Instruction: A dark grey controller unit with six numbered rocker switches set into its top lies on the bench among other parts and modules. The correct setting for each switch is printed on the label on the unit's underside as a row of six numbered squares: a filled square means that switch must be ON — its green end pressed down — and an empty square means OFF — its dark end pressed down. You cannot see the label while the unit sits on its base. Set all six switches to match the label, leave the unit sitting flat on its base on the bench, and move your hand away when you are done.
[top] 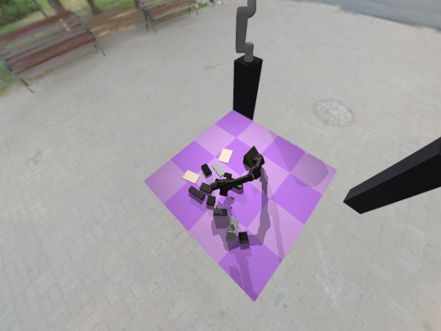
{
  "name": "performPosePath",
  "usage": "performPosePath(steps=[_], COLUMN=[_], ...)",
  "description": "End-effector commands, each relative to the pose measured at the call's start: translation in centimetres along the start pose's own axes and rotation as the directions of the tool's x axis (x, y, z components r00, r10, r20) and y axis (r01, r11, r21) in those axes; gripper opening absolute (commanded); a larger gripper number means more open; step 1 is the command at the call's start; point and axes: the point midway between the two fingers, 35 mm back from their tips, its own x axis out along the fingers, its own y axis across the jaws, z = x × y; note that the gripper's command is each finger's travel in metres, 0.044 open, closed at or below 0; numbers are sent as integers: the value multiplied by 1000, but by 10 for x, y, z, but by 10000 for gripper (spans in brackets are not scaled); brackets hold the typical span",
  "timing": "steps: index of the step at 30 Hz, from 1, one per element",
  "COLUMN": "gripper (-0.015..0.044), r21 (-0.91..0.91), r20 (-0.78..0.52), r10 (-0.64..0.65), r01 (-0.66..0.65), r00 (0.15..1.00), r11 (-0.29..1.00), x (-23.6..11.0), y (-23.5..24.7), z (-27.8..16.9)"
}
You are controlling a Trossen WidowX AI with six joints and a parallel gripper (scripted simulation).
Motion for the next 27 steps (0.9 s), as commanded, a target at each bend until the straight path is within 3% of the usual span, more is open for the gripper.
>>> performPosePath(steps=[1,22,27], gripper=[0,0,131], r21=[48,43,117], r20=[-23,-27,-99], r10=[-6,-10,128], r01=[7,11,-117], r00=[1000,1000,987], r11=[999,999,986], x=[3,5,-2], y=[-12,-12,-43], z=[4,4,6])
